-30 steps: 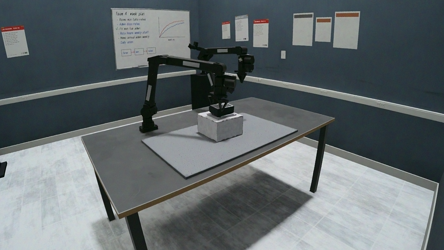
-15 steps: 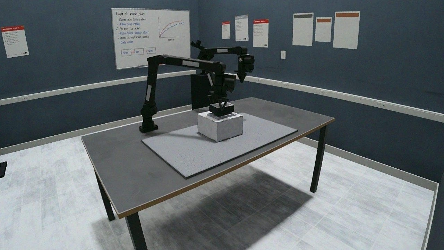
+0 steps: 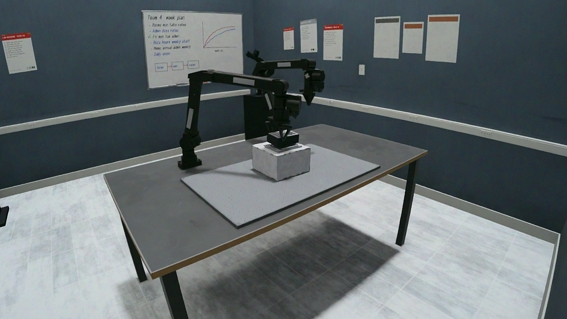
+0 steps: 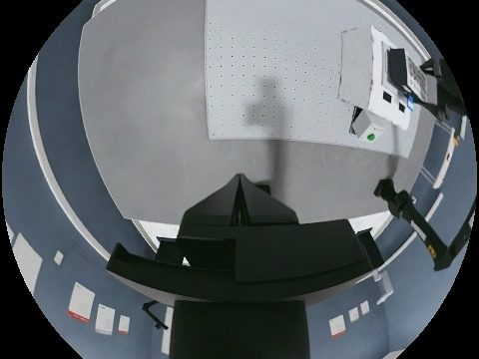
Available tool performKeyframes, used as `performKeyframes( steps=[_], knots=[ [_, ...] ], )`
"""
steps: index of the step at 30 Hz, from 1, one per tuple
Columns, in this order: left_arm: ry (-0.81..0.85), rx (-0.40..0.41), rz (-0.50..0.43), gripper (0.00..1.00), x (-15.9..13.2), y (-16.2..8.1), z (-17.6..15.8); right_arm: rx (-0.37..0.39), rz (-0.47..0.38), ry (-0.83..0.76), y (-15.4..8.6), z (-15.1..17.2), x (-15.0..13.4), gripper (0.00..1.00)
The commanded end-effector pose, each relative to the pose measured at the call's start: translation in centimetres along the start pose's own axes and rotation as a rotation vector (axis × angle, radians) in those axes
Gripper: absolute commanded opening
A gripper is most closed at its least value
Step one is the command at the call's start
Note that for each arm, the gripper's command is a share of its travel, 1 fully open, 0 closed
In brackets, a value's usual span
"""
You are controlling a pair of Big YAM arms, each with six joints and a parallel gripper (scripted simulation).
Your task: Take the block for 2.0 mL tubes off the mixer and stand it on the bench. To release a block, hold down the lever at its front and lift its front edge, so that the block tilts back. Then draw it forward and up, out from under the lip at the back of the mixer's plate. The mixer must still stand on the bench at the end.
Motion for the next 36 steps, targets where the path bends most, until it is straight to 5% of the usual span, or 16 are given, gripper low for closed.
performKeyframes(
  steps=[1, 16, 36],
  knots=[
    [-0.013, 0.001, -0.008, 0.00, 0.2, -0.5, 0.2, -0.075, -0.093, 0.012, -5.4, -1.6, 0.9, 0.00],
    [-0.013, -0.011, 0.020, 0.00, -0.3, 0.6, 0.0, -0.061, -0.076, -0.017, -4.6, 0.1, 1.4, 0.00],
    [-0.014, 0.009, -0.032, 0.00, 0.7, -1.6, 0.4, -0.045, -0.060, 0.013, -4.0, 0.0, -1.0, 0.00]
  ],
)
Point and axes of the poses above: on each arm, the point where the finger pads meet when closed, its own y axis out along the fingers, its own z axis across the jaws, x = y × z, the point moved 6 cm from there along -y, back along the fingers, and after that the axes turned 13 degrees about y, right-handed, at the moved point
